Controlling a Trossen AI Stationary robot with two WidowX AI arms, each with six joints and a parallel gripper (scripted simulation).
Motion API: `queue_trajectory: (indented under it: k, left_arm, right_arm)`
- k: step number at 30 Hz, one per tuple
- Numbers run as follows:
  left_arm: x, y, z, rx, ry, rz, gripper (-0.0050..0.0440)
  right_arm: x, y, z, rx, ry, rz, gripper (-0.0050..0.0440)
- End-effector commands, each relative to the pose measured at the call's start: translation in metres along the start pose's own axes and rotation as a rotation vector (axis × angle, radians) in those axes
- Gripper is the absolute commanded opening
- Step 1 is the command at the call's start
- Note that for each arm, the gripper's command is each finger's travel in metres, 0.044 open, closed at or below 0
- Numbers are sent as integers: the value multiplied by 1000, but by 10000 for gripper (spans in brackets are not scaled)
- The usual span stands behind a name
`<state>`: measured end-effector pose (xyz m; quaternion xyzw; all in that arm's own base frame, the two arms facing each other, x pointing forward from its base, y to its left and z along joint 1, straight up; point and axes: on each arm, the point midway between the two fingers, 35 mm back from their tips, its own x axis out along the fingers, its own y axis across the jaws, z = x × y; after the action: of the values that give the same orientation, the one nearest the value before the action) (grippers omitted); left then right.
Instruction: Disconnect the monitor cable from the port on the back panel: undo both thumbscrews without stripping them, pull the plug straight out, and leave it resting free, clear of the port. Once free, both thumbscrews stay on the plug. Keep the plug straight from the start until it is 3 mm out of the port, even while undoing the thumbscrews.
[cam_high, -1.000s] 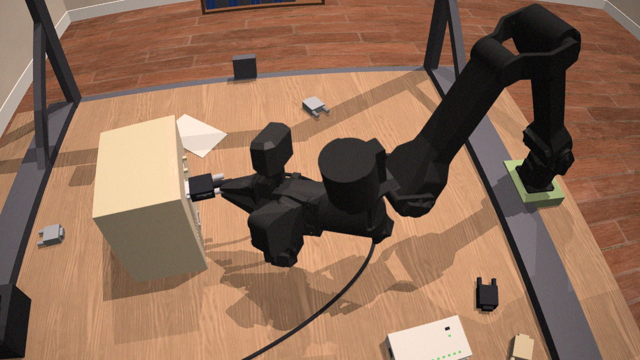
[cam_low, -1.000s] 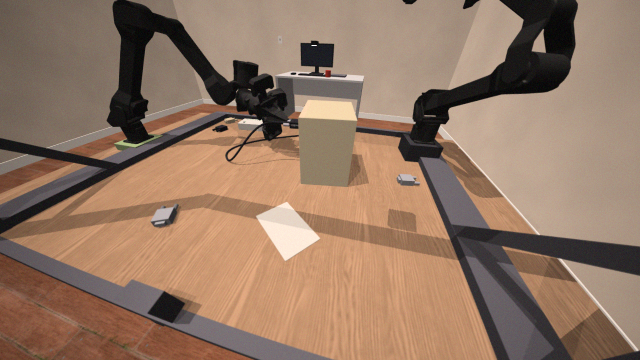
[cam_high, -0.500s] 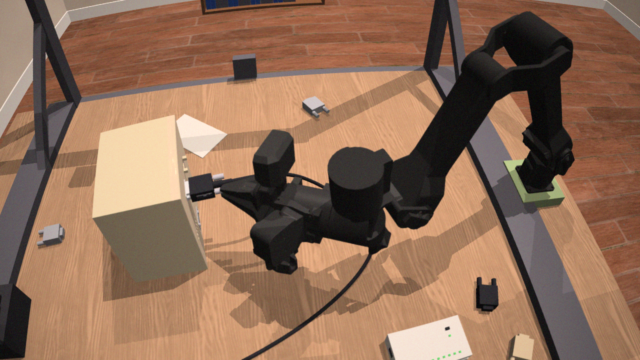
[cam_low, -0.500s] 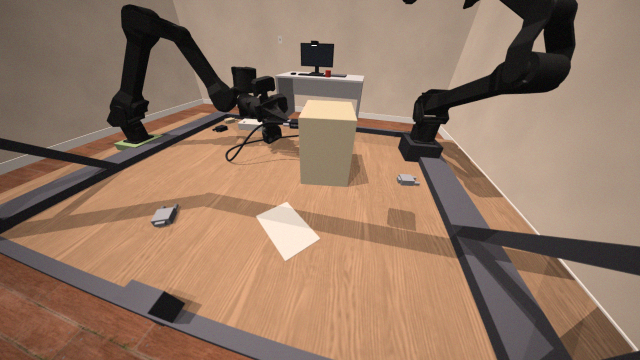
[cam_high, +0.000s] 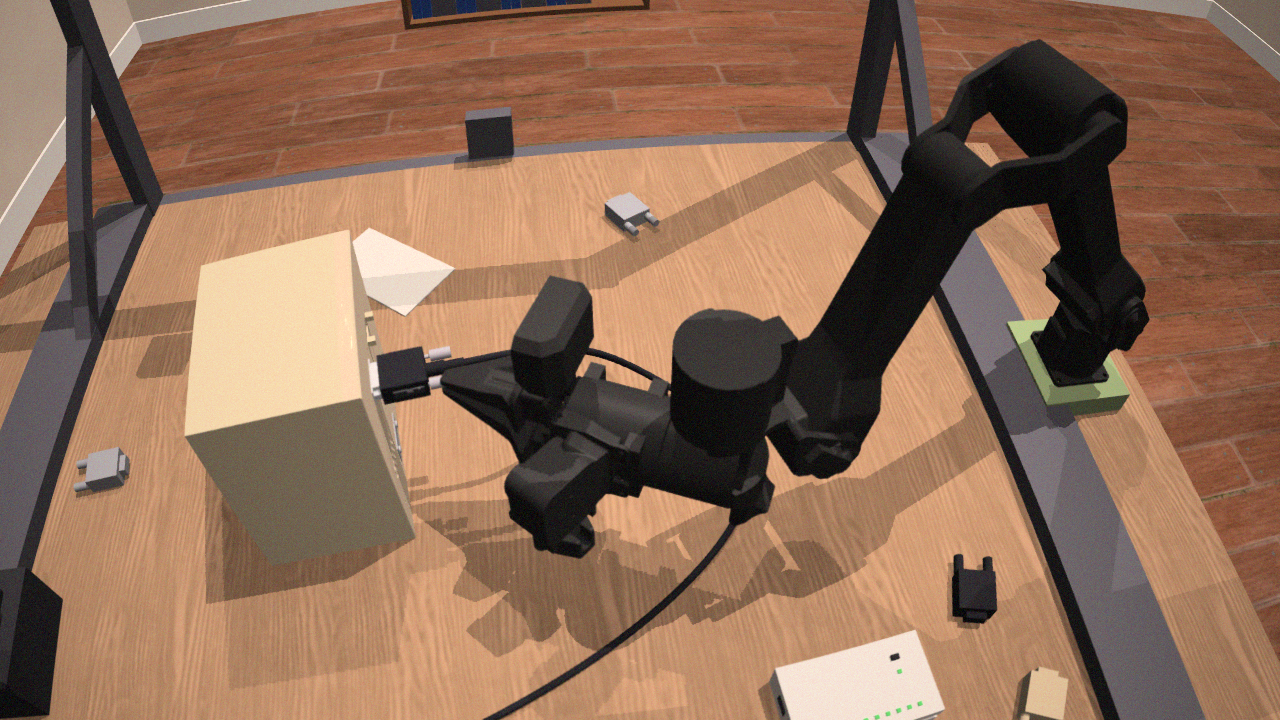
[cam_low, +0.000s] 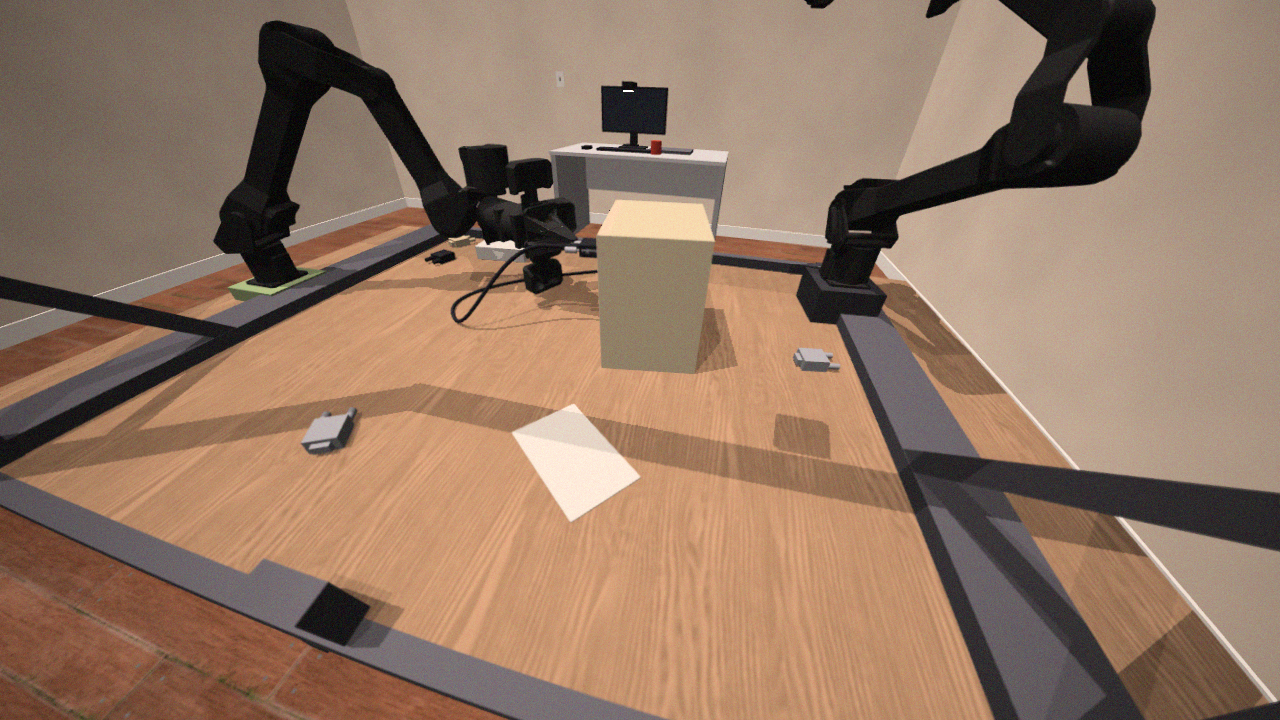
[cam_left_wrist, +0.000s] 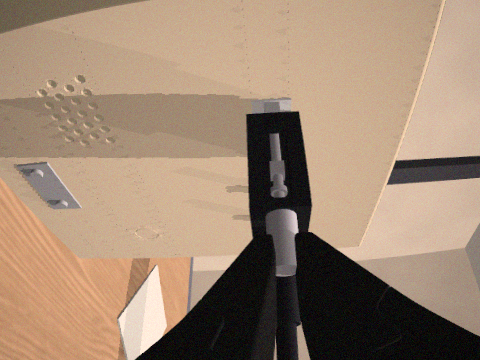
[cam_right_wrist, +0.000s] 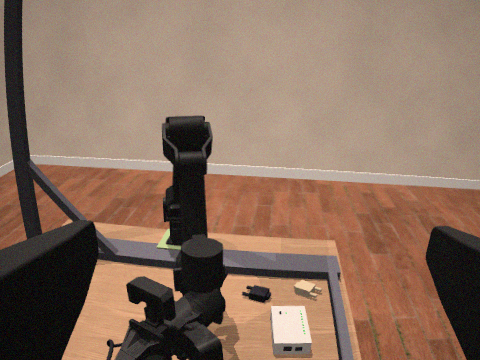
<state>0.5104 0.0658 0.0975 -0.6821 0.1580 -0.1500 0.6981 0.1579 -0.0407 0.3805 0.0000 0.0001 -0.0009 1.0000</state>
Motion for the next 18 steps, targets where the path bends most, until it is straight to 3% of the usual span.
queue_trajectory:
  k: [1, 18]
  left_arm:
    - [-2, -11, 0, 12, -3, -24, 0]
    - [1, -11, 2, 12, -3, -24, 0]
  right_arm:
    - [0, 1, 3, -5, -1, 2, 440]
    - [0, 1, 3, -5, -1, 2, 440]
